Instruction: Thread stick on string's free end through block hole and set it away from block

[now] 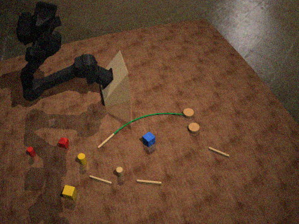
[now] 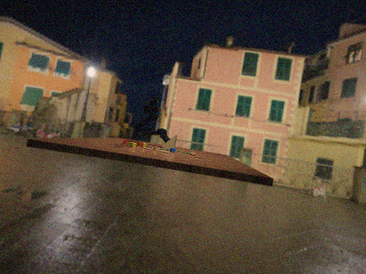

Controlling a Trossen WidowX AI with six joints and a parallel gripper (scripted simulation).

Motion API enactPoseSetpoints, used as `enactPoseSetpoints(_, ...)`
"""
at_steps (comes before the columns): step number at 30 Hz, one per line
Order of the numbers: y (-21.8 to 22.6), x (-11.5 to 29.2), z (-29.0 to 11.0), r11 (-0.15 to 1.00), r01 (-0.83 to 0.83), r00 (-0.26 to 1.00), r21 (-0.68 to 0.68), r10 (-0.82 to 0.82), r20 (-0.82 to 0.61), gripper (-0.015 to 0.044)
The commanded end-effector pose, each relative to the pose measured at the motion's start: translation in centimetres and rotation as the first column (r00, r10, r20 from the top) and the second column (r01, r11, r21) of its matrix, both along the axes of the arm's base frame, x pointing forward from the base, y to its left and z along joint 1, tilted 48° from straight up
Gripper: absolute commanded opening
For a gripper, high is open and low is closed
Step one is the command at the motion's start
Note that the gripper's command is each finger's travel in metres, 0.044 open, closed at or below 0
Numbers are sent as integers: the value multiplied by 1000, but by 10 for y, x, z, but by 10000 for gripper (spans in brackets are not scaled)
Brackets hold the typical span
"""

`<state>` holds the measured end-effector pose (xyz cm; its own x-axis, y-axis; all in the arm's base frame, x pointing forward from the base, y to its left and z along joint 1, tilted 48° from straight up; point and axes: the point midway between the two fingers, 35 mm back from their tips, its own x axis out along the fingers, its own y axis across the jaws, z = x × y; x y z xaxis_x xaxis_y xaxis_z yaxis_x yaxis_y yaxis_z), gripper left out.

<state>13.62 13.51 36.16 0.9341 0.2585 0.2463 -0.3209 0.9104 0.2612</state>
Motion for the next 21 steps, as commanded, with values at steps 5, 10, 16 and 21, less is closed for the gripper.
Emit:
enactPoseSetpoints(5,19,4,-1,989,28,999,-142,-24,30,440)
enactPoseSetpoints(10,80,27,-24,807,105,994,-581,-59,97,440)
enactPoseSetpoints(16,127,69,-82,470,77,997,-879,-56,58,440)
enactPoseSetpoints(21,142,106,-147,68,-28,996,-997,-84,-34,440)
